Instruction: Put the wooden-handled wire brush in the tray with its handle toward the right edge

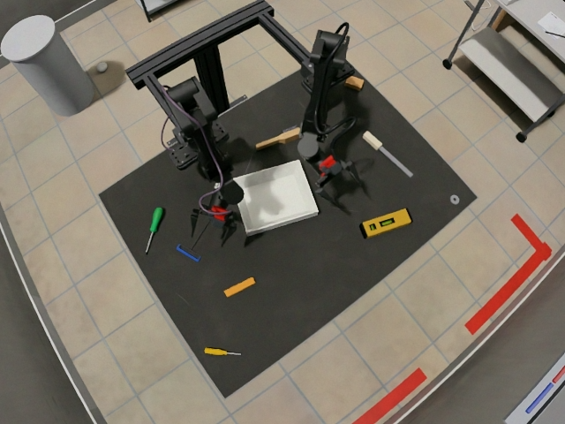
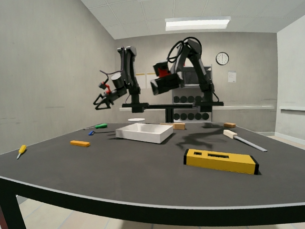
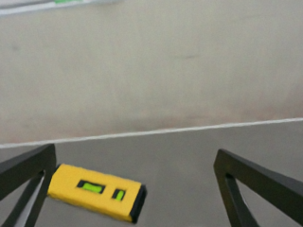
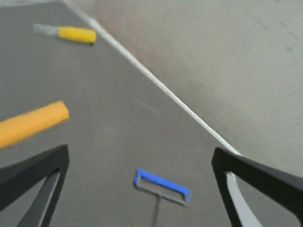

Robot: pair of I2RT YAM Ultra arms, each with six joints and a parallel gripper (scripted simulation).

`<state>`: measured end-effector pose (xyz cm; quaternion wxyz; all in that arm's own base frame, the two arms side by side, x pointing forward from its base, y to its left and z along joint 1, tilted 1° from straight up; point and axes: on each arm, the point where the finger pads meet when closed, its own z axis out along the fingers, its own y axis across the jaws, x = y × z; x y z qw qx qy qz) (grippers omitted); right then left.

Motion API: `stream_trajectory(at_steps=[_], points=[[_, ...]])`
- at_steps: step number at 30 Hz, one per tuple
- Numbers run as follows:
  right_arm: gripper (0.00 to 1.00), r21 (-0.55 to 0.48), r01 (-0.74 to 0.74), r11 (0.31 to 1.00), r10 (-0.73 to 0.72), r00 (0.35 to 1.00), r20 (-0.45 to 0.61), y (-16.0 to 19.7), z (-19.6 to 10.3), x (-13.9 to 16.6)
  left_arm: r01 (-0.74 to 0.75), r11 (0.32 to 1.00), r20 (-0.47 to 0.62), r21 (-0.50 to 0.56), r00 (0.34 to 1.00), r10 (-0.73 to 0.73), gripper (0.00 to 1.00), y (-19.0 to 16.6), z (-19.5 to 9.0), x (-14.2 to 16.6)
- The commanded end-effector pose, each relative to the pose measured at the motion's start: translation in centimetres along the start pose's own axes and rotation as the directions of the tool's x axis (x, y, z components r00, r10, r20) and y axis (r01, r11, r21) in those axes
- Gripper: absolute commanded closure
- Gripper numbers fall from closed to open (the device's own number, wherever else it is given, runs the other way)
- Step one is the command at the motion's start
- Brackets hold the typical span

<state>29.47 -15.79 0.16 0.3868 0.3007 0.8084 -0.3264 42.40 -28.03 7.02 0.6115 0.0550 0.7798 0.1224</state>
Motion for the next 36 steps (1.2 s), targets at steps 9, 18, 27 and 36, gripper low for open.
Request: stream_trajectory(at_steps=[9, 18, 27, 36], points=[[0.0, -0.135, 0.462, 0.877, -0.481, 0.836, -0.263, -1.3, -3.4, 6.7, 0.101, 0.985, -0.247, 0.142, 0.967, -0.063, 0.0, 9.0, -1.2, 4.8], [0.0, -0.407, 0.703, 0.584, -0.812, 0.513, -0.278, -2.0, -7.7, 12.6, 0.151, 0.97, -0.414, 0.188, 0.908, -0.061, 0.0, 17.9, -2.3, 9.8], [0.0, -0.547, 0.737, 0.398, -0.912, 0.384, -0.147, -0.6, -11.3, 15.7, 0.189, 0.964, -0.476, 0.187, 0.876, -0.079, 0.0, 22.3, -2.5, 11.5], [0.0, -0.67, 0.731, 0.13, -0.924, 0.335, 0.187, 5.0, -17.9, 18.2, 0.218, 0.965, -0.504, 0.147, 0.856, -0.117, 0.0, 26.2, -2.1, 12.3]])
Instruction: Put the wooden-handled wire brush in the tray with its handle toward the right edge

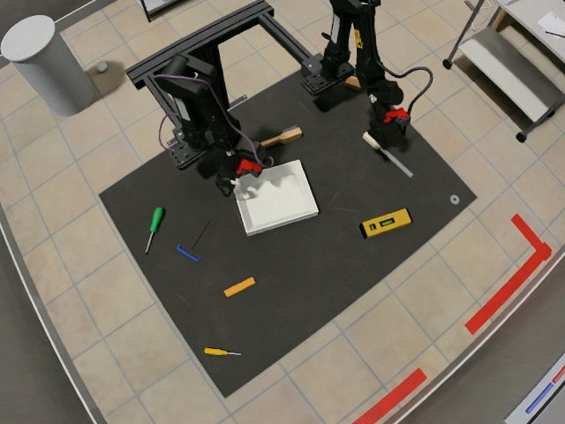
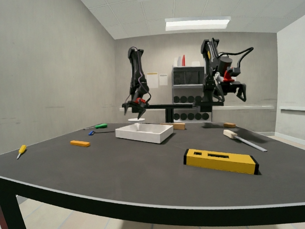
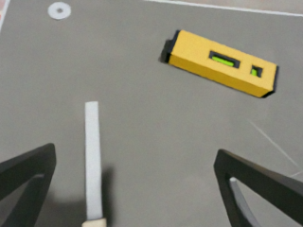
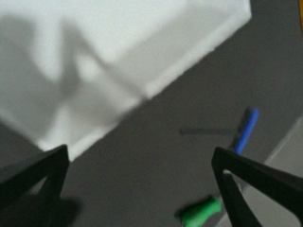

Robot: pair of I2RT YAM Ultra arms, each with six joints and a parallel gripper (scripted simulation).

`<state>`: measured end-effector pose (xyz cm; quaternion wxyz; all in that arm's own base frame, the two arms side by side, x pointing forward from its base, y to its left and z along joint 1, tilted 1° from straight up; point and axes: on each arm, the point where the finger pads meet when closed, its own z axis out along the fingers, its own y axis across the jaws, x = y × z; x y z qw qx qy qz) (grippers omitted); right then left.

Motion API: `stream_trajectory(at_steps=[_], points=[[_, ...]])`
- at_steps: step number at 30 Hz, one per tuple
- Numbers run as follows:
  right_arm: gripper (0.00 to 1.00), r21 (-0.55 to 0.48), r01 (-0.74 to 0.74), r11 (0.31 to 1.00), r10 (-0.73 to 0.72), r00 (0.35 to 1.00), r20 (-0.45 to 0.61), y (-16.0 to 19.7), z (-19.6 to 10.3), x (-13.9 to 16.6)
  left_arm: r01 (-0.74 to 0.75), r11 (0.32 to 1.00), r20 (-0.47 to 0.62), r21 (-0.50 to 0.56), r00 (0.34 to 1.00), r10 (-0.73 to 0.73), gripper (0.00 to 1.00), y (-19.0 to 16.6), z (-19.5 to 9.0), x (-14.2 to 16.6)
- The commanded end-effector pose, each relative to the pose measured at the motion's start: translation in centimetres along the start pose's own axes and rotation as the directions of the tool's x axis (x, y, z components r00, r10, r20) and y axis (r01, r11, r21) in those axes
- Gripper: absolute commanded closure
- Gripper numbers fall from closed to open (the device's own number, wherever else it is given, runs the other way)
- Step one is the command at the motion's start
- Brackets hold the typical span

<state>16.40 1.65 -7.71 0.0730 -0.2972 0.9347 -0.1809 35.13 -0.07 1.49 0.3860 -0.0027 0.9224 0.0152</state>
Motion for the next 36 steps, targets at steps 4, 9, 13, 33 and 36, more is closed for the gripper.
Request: stream_trajectory(at_steps=[4, 9, 13, 33, 36], points=[[0.0, -0.15, 0.131, 0.98, -0.097, 0.971, 0.217, 6.4, -3.2, -4.4, -0.007, 1.0, 0.017, 0.02, 1.0, 0.007, 0.0, 0.8, -0.5, -1.3], [0.0, -0.225, 0.151, 0.963, -0.062, 0.931, 0.358, 9.6, -6.1, -8.0, 0.002, 1.0, 0.018, 0.018, 1.0, -0.003, 0.0, 0.9, -0.5, -1.3], [0.0, -0.393, 0.251, 0.884, -0.022, 0.865, 0.501, 15.1, -11.4, -11.4, 0.003, 1.0, 0.028, 0.017, 1.0, -0.003, 0.0, 0.9, -0.5, -1.5], [0.0, -0.41, 0.6, 0.687, -0.317, 0.755, 0.574, 21.0, -15.4, -6.0, 0.003, 1.0, 0.028, 0.017, 1.0, -0.003, 0.0, 0.9, -0.5, -1.5], [0.0, -0.41, 0.6, 0.687, -0.317, 0.755, 0.574, 21.0, -15.4, -6.1, 0.003, 1.0, 0.028, 0.017, 1.0, -0.003, 0.0, 0.9, -0.5, -1.5]])
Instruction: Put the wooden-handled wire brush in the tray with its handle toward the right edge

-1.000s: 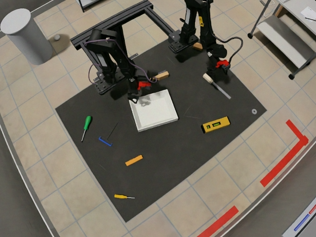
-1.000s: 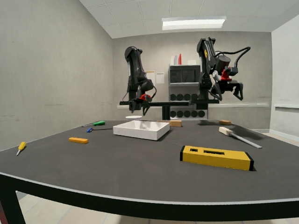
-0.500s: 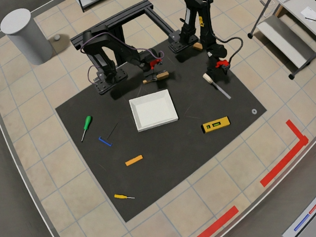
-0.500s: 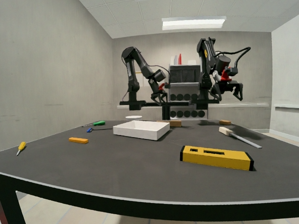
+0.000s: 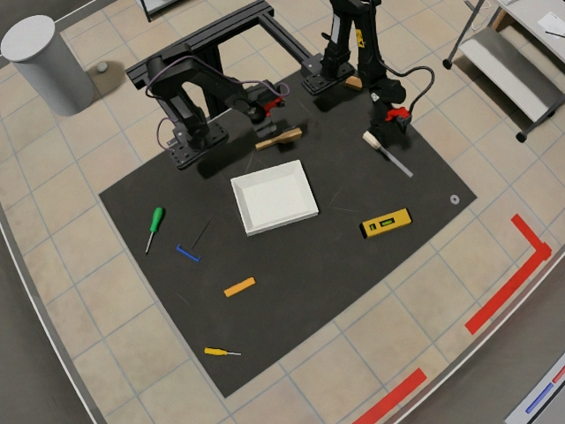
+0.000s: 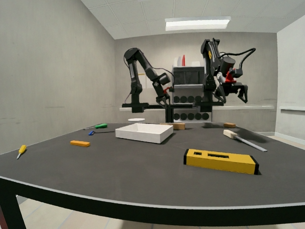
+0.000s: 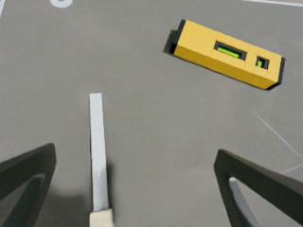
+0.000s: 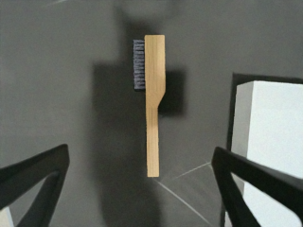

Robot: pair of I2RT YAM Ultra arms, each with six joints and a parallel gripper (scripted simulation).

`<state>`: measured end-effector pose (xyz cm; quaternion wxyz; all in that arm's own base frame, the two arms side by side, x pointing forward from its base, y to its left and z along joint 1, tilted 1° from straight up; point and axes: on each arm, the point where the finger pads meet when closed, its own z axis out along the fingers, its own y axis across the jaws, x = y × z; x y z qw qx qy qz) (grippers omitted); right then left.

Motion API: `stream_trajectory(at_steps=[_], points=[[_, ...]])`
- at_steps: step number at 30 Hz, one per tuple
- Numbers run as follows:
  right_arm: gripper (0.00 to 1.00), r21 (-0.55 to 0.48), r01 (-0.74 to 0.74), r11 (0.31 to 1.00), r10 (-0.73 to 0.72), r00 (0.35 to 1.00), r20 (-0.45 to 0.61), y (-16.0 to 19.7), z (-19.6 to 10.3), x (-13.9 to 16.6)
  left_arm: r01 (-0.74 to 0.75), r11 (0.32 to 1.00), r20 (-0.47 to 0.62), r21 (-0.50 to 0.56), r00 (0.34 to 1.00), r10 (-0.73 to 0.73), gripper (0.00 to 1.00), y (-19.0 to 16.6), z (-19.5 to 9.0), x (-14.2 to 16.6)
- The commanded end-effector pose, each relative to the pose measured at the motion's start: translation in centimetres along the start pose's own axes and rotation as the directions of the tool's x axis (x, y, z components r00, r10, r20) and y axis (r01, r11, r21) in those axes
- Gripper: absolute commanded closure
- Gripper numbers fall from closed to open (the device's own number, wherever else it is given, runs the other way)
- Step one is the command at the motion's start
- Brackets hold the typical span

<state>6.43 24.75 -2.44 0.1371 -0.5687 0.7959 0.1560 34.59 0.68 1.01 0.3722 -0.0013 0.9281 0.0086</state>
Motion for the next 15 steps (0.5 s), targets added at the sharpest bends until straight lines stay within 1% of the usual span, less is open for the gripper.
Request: stream_trajectory(at_steps=[1, 5, 7, 9, 10, 13, 15], points=[[0.0, -0.011, 0.008, 1.0, -0.008, 0.999, 0.038, 0.4, -0.7, -1.2, 0.001, 1.0, 0.058, 0.004, 0.998, -0.001, 0.0, 0.1, -0.5, -2.3], [0.0, -0.011, 0.008, 1.0, -0.008, 0.999, 0.038, 0.4, -0.7, -1.2, 0.001, 1.0, 0.058, 0.004, 0.998, -0.001, 0.0, 0.1, -0.5, -2.3], [0.23, -0.008, 0.012, 1.0, -0.012, 1.0, 0.011, 0.3, -0.5, -0.6, -0.035, 0.999, 0.026, 0.021, 0.999, 0.034, 0.0, -0.2, -0.5, -1.5], [0.45, -0.003, 0.019, 1.0, -0.019, 1.0, 0.01, 0.2, -0.5, -1.0, -0.097, 0.994, -0.013, 0.048, 0.995, 0.098, 0.0, -0.8, -0.5, -0.5], [0.51, 0.008, 0.02, 1.0, -0.02, 1.0, -0.01, 0.0, -0.2, -0.8, -0.137, 0.988, -0.037, 0.067, 0.99, 0.14, 0.0, -1.1, -0.6, 0.0], [0.51, 0.021, 0.03, 0.999, -0.028, 0.998, -0.063, -0.2, 0.6, -0.9, -0.294, 0.942, -0.092, 0.161, 0.946, 0.311, 0.0, -2.7, -1.2, 1.3], [0.51, 0.03, 0.038, 0.999, -0.034, 0.994, -0.107, -0.4, 1.5, -1.2, -0.394, 0.889, -0.106, 0.233, 0.899, 0.426, 0.0, -3.7, -1.8, 1.8]])
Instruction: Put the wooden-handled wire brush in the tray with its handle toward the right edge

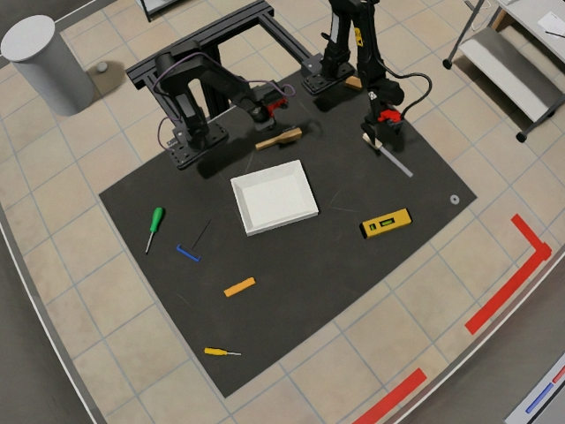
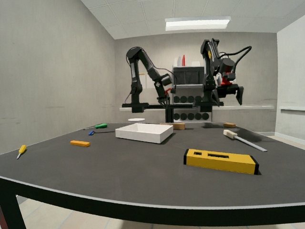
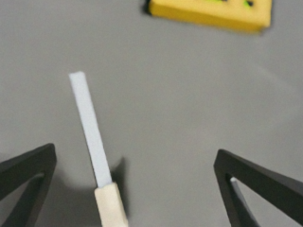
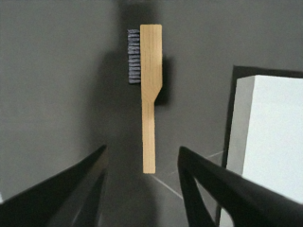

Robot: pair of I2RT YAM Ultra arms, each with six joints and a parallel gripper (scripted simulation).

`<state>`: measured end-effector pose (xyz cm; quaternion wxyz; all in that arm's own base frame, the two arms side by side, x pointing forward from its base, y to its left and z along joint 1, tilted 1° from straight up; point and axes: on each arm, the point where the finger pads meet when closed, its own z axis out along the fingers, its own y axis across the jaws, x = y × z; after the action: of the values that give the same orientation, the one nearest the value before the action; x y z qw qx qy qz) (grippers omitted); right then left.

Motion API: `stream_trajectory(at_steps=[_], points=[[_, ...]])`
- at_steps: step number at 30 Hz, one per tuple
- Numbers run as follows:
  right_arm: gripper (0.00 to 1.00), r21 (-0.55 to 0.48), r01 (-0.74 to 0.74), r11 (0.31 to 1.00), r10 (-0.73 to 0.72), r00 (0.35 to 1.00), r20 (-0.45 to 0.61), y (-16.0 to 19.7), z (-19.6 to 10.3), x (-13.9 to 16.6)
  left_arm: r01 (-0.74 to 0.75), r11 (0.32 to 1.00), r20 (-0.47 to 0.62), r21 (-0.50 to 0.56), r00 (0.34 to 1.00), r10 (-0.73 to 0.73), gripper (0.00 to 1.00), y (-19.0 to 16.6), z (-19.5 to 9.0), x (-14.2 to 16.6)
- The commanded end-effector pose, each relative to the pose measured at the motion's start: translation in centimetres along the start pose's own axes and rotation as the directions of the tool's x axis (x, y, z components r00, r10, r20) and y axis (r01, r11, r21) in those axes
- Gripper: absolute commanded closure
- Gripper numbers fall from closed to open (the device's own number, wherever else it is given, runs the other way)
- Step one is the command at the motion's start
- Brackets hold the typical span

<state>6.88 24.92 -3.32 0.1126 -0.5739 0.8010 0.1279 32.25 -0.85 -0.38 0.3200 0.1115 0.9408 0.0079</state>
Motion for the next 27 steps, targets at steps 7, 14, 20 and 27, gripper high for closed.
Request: stream_trajectory(at_steps=[7, 14, 20, 27], points=[[0.51, 0.03, 0.048, 0.998, -0.044, 0.993, -0.108, -0.2, 2.1, -1.6, -0.4, 0.88, -0.056, 0.256, 0.902, 0.427, 0.0, -4.1, -2.2, -0.2], [0.51, 0.045, 0.069, 0.997, -0.058, 0.977, -0.203, -0.5, 4.6, -1.8, -0.614, 0.647, 0.026, 0.452, 0.734, 0.678, 0.0, -7.1, -5.2, 0.9], [0.51, 0.052, 0.083, 0.995, -0.067, 0.963, -0.26, -0.8, 6.3, -1.8, -0.717, 0.411, 0.163, 0.563, 0.584, 0.795, 0.0, -9.3, -8.4, 1.7], [0.51, 0.056, 0.094, 0.994, -0.073, 0.952, -0.298, -0.9, 7.4, -1.6, -0.763, 0.182, 0.319, 0.62, 0.457, 0.831, 0.0, -11.1, -11.8, 2.5]])
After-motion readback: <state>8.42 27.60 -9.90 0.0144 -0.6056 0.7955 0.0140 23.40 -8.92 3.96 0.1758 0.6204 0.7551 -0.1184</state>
